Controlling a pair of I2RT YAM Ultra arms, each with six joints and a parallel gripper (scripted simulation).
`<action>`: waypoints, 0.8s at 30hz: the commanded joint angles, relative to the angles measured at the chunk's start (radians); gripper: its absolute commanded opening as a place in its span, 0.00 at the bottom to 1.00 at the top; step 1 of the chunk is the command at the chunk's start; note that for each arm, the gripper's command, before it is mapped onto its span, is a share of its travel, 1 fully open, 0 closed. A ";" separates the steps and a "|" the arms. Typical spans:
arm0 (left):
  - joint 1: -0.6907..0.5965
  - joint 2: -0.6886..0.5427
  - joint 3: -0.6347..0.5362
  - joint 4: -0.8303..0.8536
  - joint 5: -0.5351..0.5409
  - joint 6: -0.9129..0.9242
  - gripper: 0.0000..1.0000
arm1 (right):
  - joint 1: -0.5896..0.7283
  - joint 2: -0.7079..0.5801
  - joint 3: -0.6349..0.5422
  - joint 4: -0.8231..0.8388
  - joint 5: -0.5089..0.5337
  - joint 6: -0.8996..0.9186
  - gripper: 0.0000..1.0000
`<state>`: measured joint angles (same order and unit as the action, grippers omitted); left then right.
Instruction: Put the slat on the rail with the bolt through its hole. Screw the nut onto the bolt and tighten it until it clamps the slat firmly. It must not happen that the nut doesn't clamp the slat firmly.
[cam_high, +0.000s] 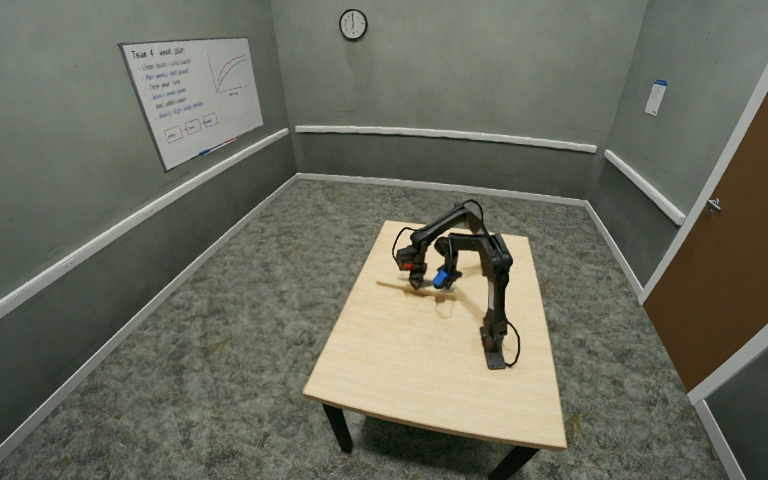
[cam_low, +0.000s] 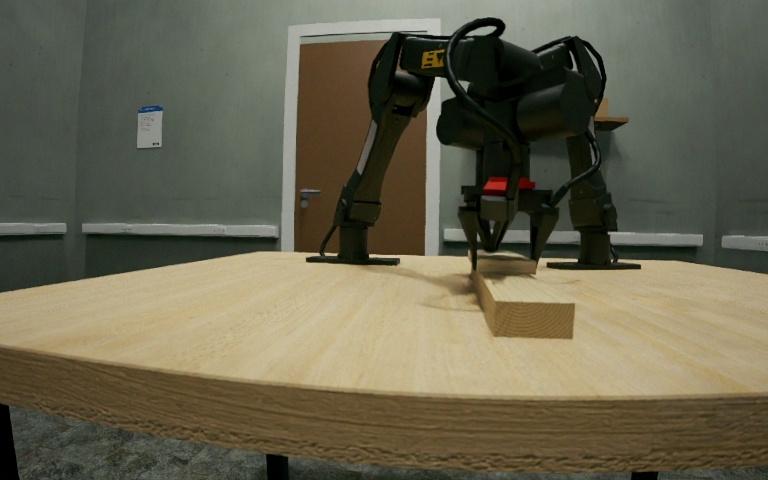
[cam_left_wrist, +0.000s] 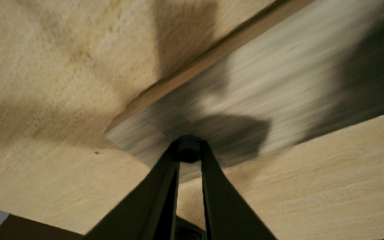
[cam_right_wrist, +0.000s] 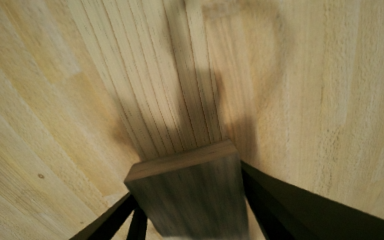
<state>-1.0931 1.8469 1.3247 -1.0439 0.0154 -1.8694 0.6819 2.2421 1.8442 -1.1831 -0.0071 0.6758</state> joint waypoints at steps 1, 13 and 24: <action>0.000 -0.006 0.004 -0.027 0.000 0.008 0.12 | 0.000 -0.009 0.005 0.001 0.001 0.001 0.72; -0.005 -0.014 -0.007 -0.022 -0.009 0.372 0.12 | 0.000 -0.009 0.005 0.001 0.001 0.001 0.72; -0.008 -0.018 -0.011 -0.020 -0.013 0.724 0.12 | 0.000 -0.009 0.005 0.001 0.001 0.001 0.72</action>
<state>-1.0935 1.8469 1.3243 -1.0466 0.0135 -1.2564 0.6819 2.2421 1.8442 -1.1831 -0.0071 0.6758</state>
